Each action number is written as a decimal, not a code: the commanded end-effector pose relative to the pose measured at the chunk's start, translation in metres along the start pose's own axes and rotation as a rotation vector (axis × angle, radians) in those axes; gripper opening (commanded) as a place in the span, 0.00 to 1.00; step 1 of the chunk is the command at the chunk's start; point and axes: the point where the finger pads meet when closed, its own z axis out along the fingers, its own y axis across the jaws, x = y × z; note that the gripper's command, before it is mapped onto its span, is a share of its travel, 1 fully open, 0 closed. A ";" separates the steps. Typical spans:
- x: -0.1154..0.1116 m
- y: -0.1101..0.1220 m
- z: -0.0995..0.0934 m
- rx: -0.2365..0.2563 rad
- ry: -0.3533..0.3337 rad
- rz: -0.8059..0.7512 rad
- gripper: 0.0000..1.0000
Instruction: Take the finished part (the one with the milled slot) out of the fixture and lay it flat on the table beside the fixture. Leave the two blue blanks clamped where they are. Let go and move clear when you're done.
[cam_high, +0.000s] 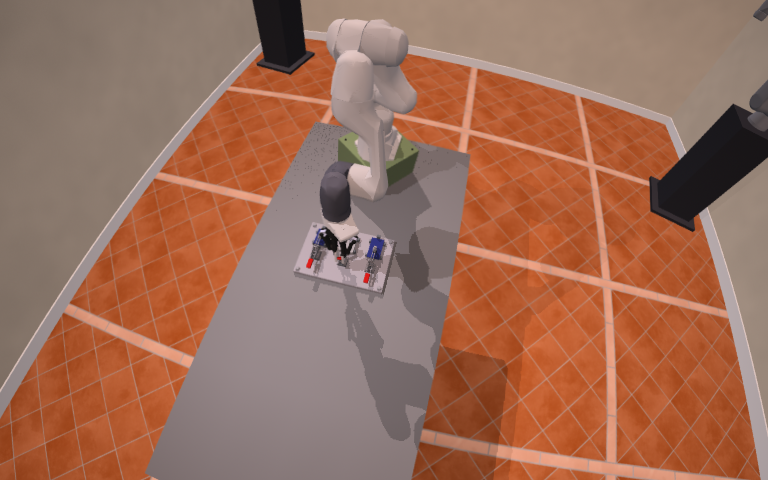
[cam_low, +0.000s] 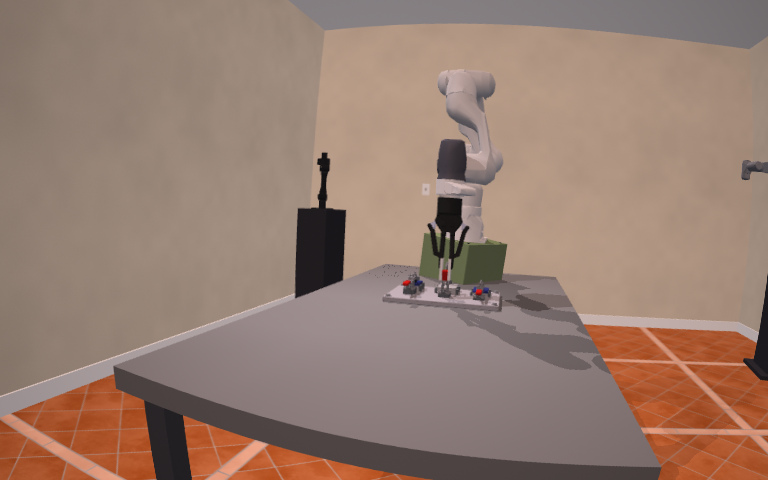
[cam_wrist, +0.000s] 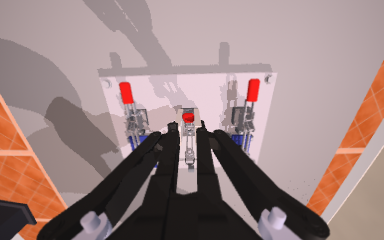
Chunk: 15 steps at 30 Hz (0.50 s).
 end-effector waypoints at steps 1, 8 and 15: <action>-0.010 0.000 0.002 0.001 -0.020 -0.001 0.00; -0.012 0.000 0.002 0.001 -0.020 -0.001 0.00; -0.014 0.000 0.002 0.001 -0.020 -0.001 0.00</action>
